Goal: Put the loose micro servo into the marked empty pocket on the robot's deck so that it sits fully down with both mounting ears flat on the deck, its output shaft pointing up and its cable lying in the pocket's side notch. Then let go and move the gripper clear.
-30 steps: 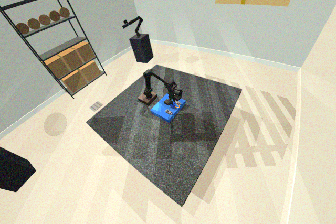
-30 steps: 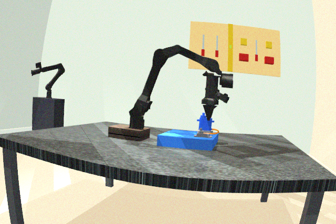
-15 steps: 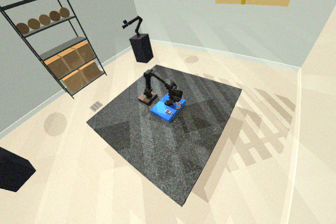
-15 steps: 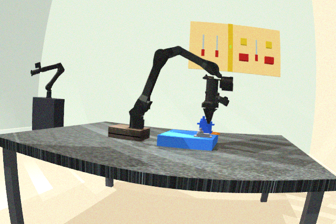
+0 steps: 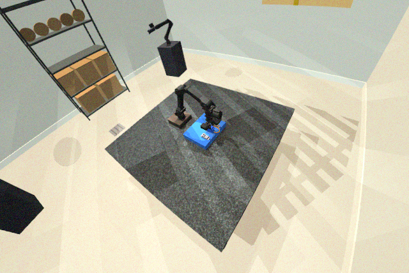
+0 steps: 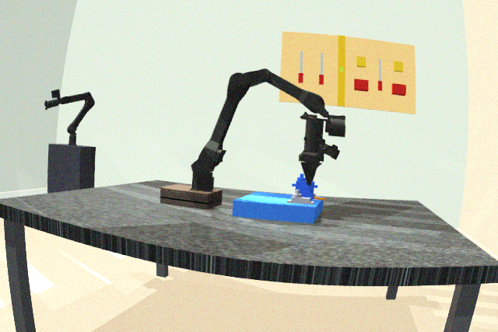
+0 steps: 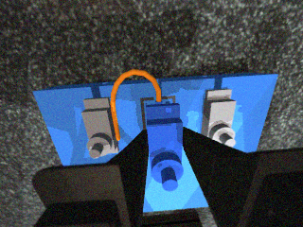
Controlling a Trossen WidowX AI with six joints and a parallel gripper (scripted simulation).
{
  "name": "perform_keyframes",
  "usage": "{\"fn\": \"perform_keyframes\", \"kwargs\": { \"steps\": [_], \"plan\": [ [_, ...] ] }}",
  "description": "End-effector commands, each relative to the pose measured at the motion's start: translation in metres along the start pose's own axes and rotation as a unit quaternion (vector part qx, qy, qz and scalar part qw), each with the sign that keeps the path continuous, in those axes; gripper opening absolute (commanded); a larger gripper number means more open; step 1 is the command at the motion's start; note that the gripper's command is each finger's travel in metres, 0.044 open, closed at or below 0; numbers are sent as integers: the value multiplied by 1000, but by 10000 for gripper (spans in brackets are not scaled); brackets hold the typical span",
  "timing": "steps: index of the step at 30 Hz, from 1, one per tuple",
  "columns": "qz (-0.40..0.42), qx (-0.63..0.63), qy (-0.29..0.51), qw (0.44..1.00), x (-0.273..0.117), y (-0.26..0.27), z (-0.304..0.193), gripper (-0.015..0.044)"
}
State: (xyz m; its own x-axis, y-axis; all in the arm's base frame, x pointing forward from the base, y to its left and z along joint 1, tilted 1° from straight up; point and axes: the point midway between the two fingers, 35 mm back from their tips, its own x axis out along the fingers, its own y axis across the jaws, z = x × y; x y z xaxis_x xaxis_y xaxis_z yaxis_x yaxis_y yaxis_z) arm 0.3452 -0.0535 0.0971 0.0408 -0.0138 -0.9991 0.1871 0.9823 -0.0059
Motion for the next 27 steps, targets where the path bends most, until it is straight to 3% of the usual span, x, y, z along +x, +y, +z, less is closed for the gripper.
{"fn": "perform_keyframes", "kwargs": {
  "steps": [1, 27],
  "plan": [
    [1, -2, -1, 1000, 3, 0, 0, 0],
    [1, -2, -1, 1000, 26, 0, 0, 0]
  ]
}}
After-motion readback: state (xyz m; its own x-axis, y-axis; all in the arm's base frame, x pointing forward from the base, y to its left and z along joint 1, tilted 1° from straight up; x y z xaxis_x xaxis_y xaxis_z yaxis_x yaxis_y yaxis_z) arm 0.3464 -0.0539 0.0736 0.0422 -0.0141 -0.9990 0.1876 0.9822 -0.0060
